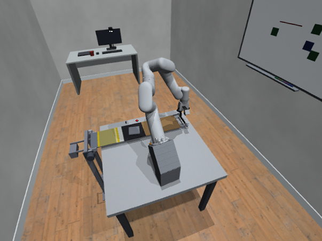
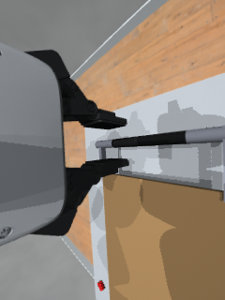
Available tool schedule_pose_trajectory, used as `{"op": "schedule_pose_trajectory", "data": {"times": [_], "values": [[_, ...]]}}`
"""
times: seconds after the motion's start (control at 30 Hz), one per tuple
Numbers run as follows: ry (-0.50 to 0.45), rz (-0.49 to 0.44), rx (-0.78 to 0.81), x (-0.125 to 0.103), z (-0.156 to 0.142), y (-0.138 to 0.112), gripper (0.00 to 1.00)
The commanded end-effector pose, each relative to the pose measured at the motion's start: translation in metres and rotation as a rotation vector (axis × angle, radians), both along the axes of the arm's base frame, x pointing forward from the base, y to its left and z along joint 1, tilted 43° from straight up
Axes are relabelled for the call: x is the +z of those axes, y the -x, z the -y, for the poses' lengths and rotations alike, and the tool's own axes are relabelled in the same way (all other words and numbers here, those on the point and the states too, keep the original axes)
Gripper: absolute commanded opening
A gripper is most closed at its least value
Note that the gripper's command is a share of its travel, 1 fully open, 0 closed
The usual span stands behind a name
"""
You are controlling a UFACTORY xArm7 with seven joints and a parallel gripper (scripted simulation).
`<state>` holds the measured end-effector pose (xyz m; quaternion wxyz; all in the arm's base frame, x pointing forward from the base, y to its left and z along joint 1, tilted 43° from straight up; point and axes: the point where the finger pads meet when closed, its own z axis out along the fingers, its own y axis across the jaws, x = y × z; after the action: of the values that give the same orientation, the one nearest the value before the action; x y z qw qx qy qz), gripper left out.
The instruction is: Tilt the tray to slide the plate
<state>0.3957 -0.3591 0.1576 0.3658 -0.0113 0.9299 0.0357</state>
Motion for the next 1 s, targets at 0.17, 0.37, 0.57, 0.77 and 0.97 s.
{"op": "schedule_pose_trajectory", "data": {"times": [0.17, 0.37, 0.57, 0.77, 0.97], "values": [[0.002, 0.0, -0.003, -0.01, 0.001, -0.01, 0.4], [0.002, 0.0, -0.003, -0.015, 0.001, -0.014, 0.4], [0.002, 0.0, -0.003, -0.021, 0.001, -0.02, 0.4], [0.002, 0.0, -0.003, -0.025, 0.001, -0.024, 0.4], [0.002, 0.0, -0.003, -0.026, 0.0, -0.026, 0.4]]}}
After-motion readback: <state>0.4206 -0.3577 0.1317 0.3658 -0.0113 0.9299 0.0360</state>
